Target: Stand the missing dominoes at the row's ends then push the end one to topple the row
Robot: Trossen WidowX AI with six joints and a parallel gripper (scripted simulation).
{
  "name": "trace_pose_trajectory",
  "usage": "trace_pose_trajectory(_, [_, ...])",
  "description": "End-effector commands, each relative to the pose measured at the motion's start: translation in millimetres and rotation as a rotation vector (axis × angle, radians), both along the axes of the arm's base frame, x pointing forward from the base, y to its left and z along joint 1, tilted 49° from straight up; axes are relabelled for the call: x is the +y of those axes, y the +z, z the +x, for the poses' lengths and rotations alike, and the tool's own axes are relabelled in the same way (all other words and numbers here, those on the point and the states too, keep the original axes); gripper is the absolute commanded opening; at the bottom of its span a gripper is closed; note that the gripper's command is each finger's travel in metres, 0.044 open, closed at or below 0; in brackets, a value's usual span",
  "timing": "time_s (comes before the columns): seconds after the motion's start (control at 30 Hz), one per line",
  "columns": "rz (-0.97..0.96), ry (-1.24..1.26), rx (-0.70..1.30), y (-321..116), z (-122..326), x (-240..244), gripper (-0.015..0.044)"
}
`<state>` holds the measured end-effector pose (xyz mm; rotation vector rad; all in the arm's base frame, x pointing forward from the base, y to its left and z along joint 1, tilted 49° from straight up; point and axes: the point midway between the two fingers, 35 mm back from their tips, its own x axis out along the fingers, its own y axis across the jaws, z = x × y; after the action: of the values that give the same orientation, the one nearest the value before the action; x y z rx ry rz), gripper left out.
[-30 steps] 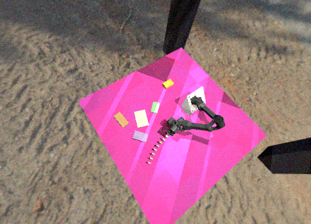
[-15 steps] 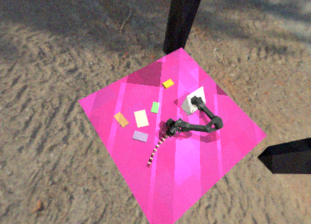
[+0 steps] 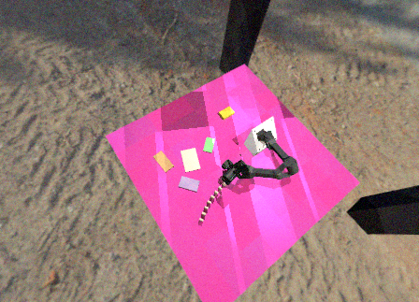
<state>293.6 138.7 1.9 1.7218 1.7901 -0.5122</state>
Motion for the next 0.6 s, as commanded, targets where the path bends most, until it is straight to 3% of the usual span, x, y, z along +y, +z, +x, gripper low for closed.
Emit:
trace_pose_trajectory(0.0, [0.005,-0.005,-0.027,19.6,14.0,-18.6,0.0000])
trace_pose_trajectory(0.13, [-0.003,-0.010,-0.019,37.6,23.7,-33.5,0.0000])
trace_pose_trajectory(0.57, [-0.004,-0.010,-0.019,38.5,24.0,-34.2,0.0000])
